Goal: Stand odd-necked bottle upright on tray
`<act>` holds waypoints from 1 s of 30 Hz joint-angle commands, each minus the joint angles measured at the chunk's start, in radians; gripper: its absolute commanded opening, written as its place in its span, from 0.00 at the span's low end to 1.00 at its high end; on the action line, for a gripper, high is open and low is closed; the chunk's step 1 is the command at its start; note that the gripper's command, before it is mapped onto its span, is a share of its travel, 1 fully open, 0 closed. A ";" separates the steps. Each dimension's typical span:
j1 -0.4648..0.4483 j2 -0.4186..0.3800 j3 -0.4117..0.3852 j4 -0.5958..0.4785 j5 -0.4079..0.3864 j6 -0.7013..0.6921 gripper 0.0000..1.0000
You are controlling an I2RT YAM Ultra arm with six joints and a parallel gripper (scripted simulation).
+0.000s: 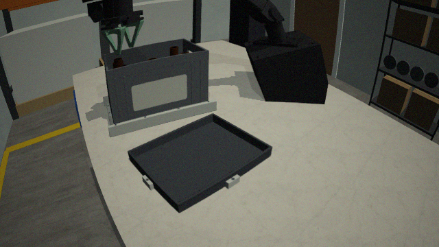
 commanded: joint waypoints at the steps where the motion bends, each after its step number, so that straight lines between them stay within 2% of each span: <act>1: 0.000 -0.047 -0.022 0.034 0.011 -0.008 0.61; 21: -0.011 -0.051 -0.118 0.128 0.004 -0.018 0.61; 27: -0.012 -0.054 -0.113 0.145 0.003 -0.018 0.61; 30: -0.015 -0.050 -0.138 0.151 0.002 -0.020 0.61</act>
